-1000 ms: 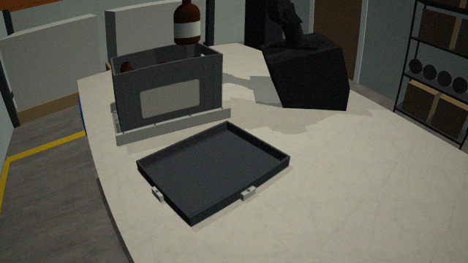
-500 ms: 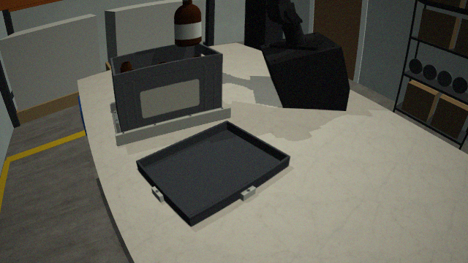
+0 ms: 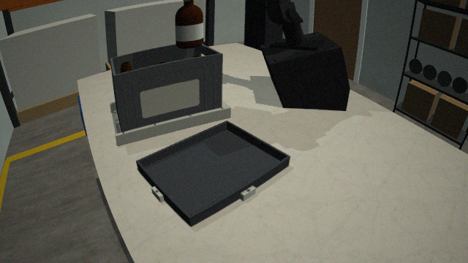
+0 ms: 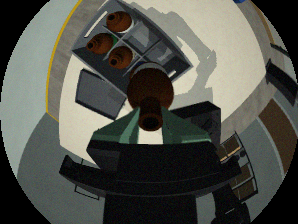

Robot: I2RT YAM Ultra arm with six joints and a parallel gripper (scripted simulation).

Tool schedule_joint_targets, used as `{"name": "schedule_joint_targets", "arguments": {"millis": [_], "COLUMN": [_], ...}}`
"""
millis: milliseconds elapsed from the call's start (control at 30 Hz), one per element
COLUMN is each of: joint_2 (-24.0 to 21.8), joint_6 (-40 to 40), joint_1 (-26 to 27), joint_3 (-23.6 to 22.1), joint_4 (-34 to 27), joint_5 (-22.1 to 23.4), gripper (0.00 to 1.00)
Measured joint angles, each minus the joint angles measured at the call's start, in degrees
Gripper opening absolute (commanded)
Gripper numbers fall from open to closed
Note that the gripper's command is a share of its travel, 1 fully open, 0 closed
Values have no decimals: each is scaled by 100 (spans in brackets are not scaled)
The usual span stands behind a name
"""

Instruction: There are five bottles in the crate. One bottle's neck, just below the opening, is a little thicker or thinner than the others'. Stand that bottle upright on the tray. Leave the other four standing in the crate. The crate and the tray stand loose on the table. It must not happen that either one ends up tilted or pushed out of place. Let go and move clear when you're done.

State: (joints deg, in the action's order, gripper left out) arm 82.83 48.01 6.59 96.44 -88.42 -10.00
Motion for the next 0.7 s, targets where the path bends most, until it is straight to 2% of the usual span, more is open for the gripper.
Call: {"name": "schedule_joint_targets", "arguments": {"millis": [700], "joint_2": [374], "joint_6": [885], "joint_1": [-920], "joint_3": [227], "joint_4": [-59], "joint_5": [-251], "gripper": [0]}}
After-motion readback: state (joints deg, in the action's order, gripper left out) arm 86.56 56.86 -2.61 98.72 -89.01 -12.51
